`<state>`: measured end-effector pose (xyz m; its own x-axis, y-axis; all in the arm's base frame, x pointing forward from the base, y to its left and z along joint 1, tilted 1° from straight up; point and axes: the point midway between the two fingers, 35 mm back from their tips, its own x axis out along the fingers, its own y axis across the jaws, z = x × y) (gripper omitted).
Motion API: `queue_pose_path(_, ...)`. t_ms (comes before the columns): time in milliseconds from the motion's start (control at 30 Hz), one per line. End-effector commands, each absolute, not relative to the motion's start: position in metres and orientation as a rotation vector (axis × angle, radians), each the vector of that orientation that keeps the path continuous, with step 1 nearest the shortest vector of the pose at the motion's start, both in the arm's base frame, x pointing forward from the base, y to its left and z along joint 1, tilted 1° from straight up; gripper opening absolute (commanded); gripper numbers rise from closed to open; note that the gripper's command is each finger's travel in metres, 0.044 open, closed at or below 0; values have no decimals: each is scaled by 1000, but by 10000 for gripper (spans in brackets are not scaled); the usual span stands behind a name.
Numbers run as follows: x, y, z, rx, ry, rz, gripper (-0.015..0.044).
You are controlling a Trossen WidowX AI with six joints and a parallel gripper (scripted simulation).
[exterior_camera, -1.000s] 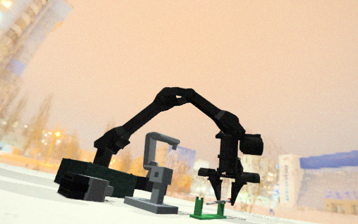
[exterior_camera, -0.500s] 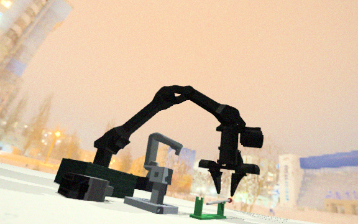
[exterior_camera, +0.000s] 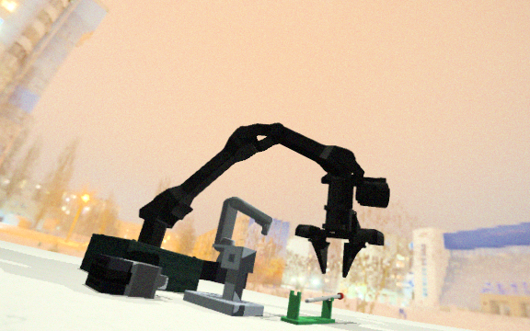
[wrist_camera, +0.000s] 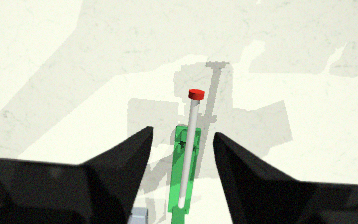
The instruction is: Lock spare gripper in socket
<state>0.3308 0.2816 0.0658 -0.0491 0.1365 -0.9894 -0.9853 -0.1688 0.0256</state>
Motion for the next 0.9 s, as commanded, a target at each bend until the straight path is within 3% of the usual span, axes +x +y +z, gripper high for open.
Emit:
queue_pose_path(0, 330, 281, 64, -1205, 1050, 1424, 279)
queue_pose_path(67, 330, 281, 64, -1205, 1050, 1424, 331)
queue_pose_path(267, 345, 228, 116, -1236, 1009, 1384, 180)
queue_pose_path(500, 347, 219, 121, -1241, 1003, 1377, 180)
queue_pose_path(867, 351, 220, 54, -1241, 1004, 1377, 180)
